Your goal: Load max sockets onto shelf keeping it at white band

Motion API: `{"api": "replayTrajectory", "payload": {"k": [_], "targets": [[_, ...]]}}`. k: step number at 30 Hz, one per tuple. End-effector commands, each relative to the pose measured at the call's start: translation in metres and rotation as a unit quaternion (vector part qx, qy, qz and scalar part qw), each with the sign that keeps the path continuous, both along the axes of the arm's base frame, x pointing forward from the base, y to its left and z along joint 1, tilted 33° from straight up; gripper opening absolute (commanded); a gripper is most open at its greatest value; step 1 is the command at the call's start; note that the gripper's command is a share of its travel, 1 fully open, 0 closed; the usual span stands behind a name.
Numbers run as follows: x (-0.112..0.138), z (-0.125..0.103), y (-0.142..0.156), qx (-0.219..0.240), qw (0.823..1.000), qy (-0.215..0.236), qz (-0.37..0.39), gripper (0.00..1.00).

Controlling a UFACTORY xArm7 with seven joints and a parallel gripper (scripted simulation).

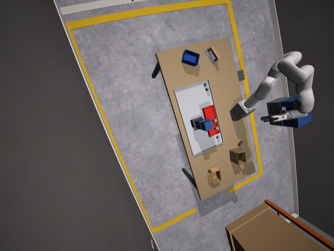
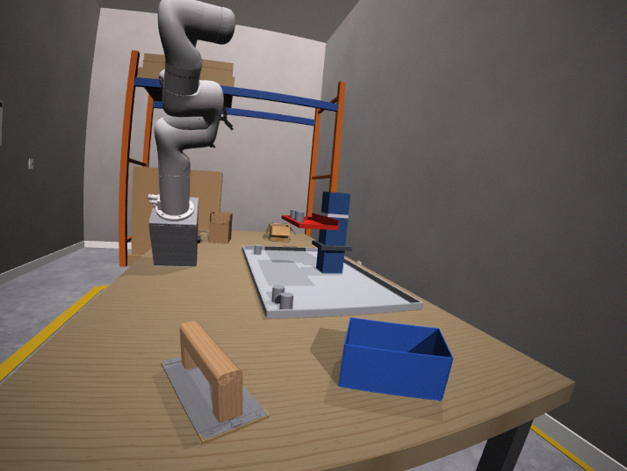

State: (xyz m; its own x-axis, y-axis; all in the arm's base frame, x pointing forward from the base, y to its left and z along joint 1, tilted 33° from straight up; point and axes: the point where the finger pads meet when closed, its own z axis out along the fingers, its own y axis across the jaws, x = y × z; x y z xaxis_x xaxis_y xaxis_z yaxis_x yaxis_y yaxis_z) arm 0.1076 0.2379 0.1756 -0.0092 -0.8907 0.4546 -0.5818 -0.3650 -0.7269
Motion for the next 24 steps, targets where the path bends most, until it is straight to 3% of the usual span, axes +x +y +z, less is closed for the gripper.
{"api": "replayTrajectory", "payload": {"k": [1, 4, 7, 10, 12, 13, 14, 15, 18, 24], "targets": [[0.001, 0.000, 0.001, -0.001, 1.000, 0.003, -0.002, 1.00], [0.017, -0.009, -0.004, -0.026, 0.999, 0.037, -0.025, 1.00], [0.052, -0.029, -0.020, -0.068, 0.988, 0.119, -0.074, 1.00], [0.052, -0.029, -0.020, -0.068, 0.988, 0.119, -0.074, 1.00], [0.083, -0.045, -0.038, -0.087, 0.972, 0.190, -0.110, 1.00], [0.083, -0.045, -0.038, -0.087, 0.972, 0.190, -0.110, 1.00], [0.099, -0.052, -0.049, -0.090, 0.962, 0.226, -0.127, 1.00], [0.099, -0.052, -0.049, -0.090, 0.962, 0.226, -0.127, 1.00], [0.129, -0.065, -0.074, -0.087, 0.940, 0.290, -0.154, 1.00], [0.162, -0.078, -0.109, -0.067, 0.916, 0.353, -0.178, 1.00]]}}
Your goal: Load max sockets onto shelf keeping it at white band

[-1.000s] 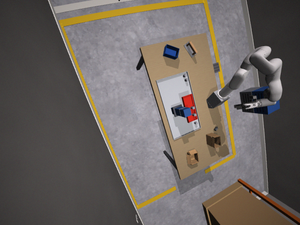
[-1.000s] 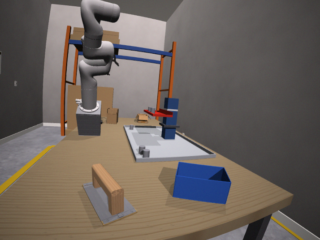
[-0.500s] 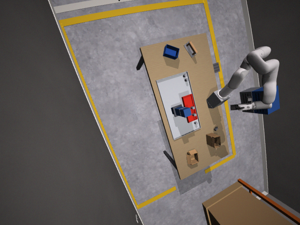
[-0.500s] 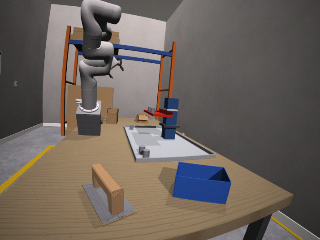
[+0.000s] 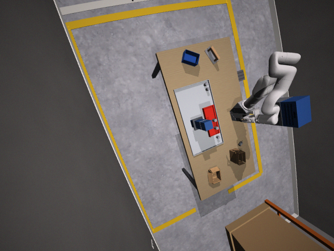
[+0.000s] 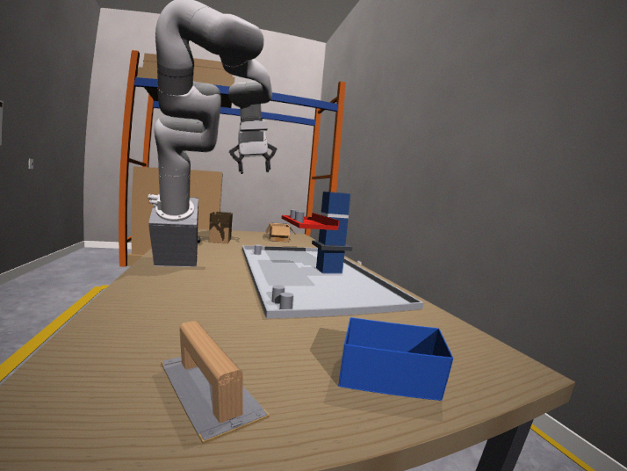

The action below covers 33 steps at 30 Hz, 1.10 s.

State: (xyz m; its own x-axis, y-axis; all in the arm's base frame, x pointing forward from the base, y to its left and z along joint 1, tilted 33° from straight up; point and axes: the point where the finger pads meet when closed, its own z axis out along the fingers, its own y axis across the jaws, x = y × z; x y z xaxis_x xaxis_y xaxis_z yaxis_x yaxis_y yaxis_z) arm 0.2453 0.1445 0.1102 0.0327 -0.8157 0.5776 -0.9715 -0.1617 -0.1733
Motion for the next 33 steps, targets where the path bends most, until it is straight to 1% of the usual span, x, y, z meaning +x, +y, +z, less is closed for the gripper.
{"api": "replayTrajectory", "payload": {"k": [1, 3, 6, 15, 16, 21, 24, 26, 27, 28, 29, 30, 31, 32, 33], "targets": [[0.031, -0.015, -0.024, 0.011, 0.998, 0.057, -0.028, 1.00], [0.031, -0.015, -0.024, 0.011, 0.998, 0.057, -0.028, 1.00], [0.039, -0.018, -0.035, 0.019, 0.997, 0.069, -0.037, 1.00], [0.039, -0.018, -0.035, 0.019, 0.997, 0.069, -0.037, 1.00], [0.039, -0.018, -0.035, 0.019, 0.997, 0.070, -0.037, 0.61], [0.040, -0.013, -0.042, 0.020, 0.996, 0.076, -0.034, 0.61], [0.044, 0.001, -0.068, 0.026, 0.995, 0.095, -0.024, 0.61], [0.048, 0.016, -0.097, 0.031, 0.994, 0.108, -0.013, 0.61], [0.048, 0.016, -0.097, 0.031, 0.994, 0.108, -0.013, 0.61], [0.049, 0.025, -0.115, 0.034, 0.993, 0.113, -0.008, 0.61], [0.049, 0.025, -0.115, 0.034, 0.993, 0.113, -0.008, 0.61], [0.050, 0.035, -0.135, 0.037, 0.993, 0.115, -0.003, 0.61], [0.050, 0.035, -0.135, 0.037, 0.993, 0.115, -0.003, 0.61], [0.051, 0.044, -0.157, 0.039, 0.993, 0.115, 0.000, 0.61], [0.051, 0.044, -0.157, 0.039, 0.993, 0.115, 0.000, 0.61]]}}
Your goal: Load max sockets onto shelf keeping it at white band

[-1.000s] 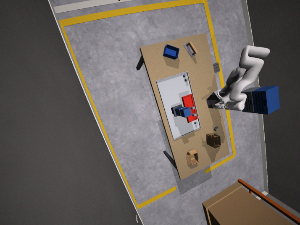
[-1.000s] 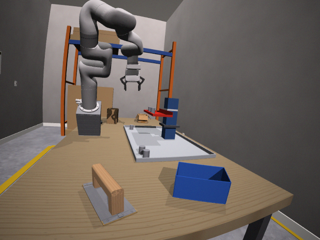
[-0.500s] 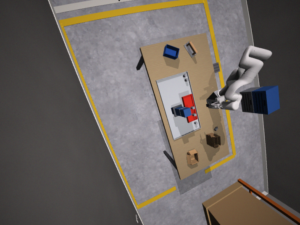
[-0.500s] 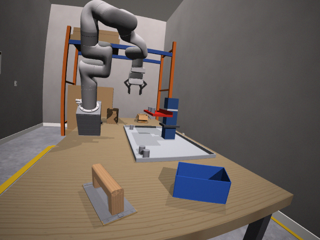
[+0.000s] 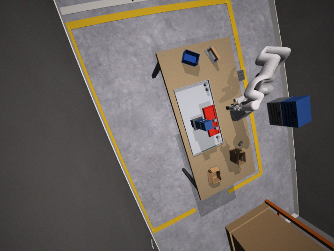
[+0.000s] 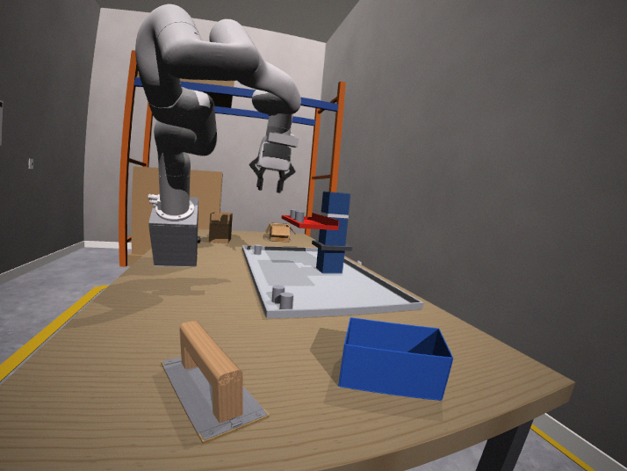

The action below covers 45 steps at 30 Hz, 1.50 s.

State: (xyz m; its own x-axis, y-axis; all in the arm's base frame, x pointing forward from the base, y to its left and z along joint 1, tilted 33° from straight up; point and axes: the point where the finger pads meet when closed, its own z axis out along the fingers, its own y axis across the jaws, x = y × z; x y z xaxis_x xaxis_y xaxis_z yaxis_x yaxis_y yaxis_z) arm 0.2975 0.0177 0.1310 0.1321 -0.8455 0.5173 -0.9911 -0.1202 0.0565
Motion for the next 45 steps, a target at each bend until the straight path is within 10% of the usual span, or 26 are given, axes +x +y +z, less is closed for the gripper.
{"api": "replayTrajectory", "payload": {"k": [1, 18, 45], "targets": [[-0.002, 0.033, -0.053, 0.018, 1.000, -0.007, 0.020, 0.61], [-0.045, 0.086, -0.199, -0.007, 0.999, -0.048, -0.016, 0.61], [-0.026, 0.055, -0.223, -0.009, 0.999, -0.049, -0.018, 0.61]]}}
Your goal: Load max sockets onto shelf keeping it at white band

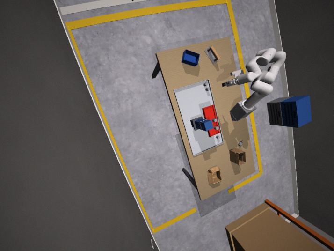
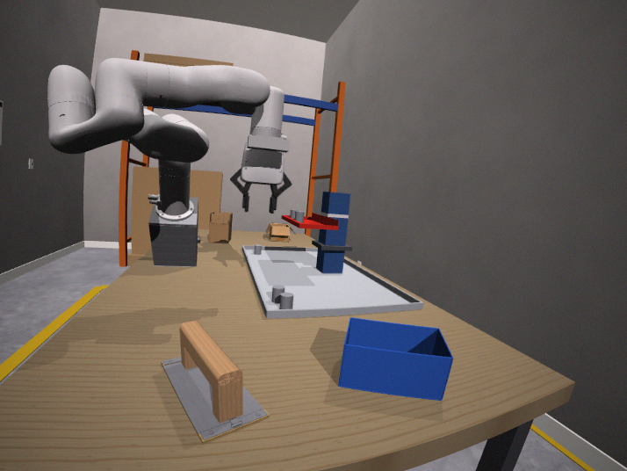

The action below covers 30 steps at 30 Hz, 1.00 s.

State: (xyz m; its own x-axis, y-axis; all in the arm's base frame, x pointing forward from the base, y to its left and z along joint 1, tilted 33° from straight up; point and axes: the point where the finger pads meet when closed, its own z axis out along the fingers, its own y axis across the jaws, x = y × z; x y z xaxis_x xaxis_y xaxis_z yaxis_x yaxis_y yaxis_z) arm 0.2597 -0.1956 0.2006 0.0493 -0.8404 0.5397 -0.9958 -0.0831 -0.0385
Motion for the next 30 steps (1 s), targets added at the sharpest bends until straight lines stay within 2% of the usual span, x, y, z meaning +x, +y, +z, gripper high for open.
{"api": "replayTrajectory", "payload": {"k": [1, 8, 10, 16, 20, 30], "targets": [[0.015, -0.020, -0.013, -0.001, 1.000, -0.001, 0.000, 0.61], [0.046, -0.067, -0.041, -0.001, 1.000, -0.001, 0.000, 0.61], [0.046, -0.067, -0.041, -0.001, 1.000, -0.001, 0.000, 0.61], [0.066, -0.096, -0.059, -0.001, 1.000, -0.001, 0.000, 0.61], [0.071, -0.104, -0.064, -0.001, 1.000, -0.001, 0.000, 0.61], [0.072, -0.105, -0.064, -0.001, 1.000, -0.001, 0.000, 0.61]]}}
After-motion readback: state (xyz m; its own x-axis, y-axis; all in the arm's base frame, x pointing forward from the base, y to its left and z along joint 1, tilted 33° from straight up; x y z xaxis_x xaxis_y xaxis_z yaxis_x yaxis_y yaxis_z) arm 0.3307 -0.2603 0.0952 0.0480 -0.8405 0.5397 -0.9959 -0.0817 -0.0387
